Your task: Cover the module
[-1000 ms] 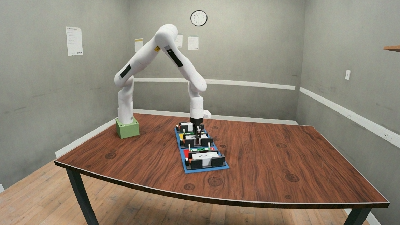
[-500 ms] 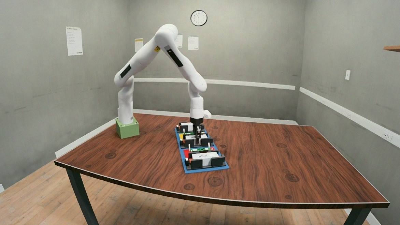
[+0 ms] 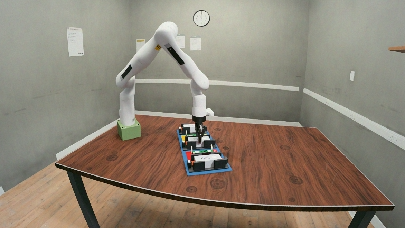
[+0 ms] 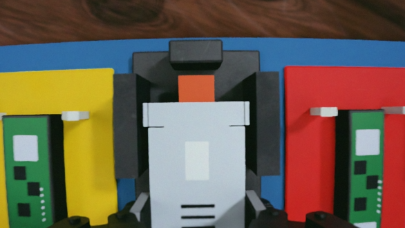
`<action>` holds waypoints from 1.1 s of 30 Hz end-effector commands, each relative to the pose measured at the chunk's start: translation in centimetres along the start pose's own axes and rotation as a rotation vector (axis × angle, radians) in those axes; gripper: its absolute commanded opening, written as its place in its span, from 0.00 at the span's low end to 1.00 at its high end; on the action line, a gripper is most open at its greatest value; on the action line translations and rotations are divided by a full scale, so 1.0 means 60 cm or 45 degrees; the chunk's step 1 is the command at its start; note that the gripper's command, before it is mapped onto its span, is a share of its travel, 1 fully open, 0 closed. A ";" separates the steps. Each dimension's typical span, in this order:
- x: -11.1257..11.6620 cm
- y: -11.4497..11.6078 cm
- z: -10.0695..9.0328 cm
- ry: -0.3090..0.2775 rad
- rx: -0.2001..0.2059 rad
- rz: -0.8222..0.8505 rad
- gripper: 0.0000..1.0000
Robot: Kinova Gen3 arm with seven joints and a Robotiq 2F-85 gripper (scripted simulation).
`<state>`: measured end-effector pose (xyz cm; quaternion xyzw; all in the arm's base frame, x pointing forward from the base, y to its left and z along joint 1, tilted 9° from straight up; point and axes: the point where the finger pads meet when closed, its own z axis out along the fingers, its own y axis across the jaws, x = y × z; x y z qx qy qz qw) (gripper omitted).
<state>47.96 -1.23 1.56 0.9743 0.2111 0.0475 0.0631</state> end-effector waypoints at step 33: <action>0.001 0.000 -0.070 0.002 -0.001 0.000 0.01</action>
